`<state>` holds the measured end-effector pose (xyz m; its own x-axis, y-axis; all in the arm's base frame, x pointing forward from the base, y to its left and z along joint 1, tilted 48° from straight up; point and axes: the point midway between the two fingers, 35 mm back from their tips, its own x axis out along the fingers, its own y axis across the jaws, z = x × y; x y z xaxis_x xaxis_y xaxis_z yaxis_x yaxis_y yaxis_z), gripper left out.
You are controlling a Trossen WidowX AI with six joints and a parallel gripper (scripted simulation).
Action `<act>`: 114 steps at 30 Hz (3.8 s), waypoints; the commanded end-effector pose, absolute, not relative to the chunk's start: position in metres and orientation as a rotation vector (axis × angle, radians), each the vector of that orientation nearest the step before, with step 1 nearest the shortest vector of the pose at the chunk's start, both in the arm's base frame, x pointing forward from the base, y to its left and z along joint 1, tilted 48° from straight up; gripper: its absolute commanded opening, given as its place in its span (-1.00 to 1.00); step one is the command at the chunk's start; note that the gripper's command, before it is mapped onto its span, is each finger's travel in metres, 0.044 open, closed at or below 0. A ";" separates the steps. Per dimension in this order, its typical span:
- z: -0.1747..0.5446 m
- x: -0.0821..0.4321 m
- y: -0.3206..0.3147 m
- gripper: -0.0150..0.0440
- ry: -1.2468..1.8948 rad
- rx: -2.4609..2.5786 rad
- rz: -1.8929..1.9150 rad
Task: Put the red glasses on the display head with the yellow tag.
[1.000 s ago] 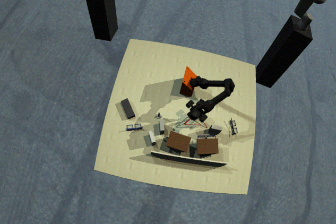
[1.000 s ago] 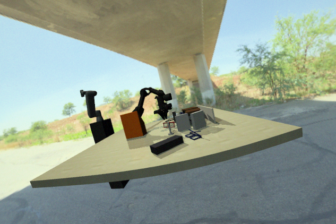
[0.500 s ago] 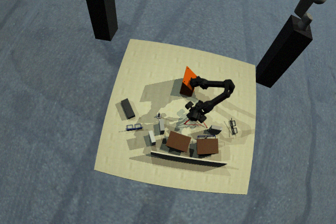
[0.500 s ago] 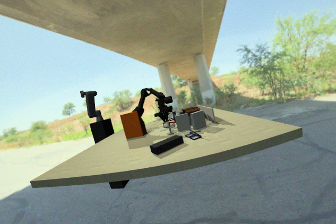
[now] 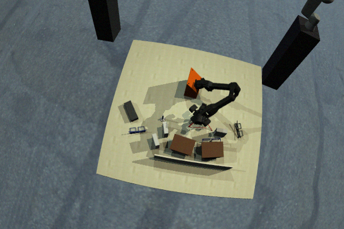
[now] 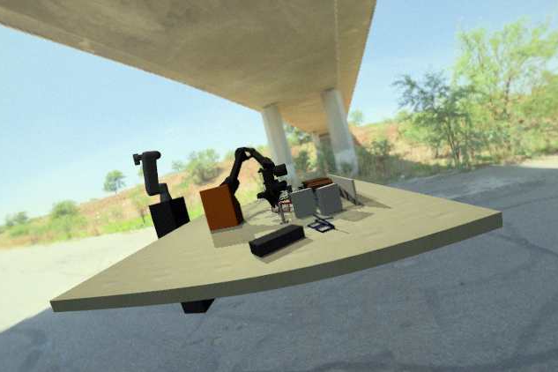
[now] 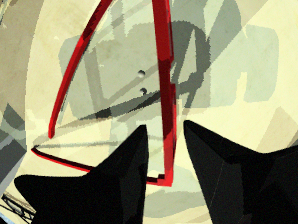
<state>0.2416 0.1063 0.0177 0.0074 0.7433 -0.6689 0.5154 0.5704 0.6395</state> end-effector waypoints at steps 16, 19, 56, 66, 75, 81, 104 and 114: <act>0.015 0.239 0.111 -0.26 1.667 1.077 0.238; 0.015 0.239 0.111 -0.33 1.667 1.077 0.238; 0.078 0.246 0.031 -0.49 1.663 1.073 0.243; 0.058 0.266 0.003 -0.49 1.638 1.012 0.284; 0.033 0.283 -0.030 -0.49 1.613 0.946 0.333; 0.013 0.291 -0.053 -0.49 1.596 0.903 0.368; -0.078 0.292 -0.134 -0.49 1.531 0.747 0.519; -0.124 0.278 -0.163 -0.49 1.496 0.683 0.593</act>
<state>0.2828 -0.1553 -0.1082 0.0087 0.7269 -0.6867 0.0897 0.6834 0.7245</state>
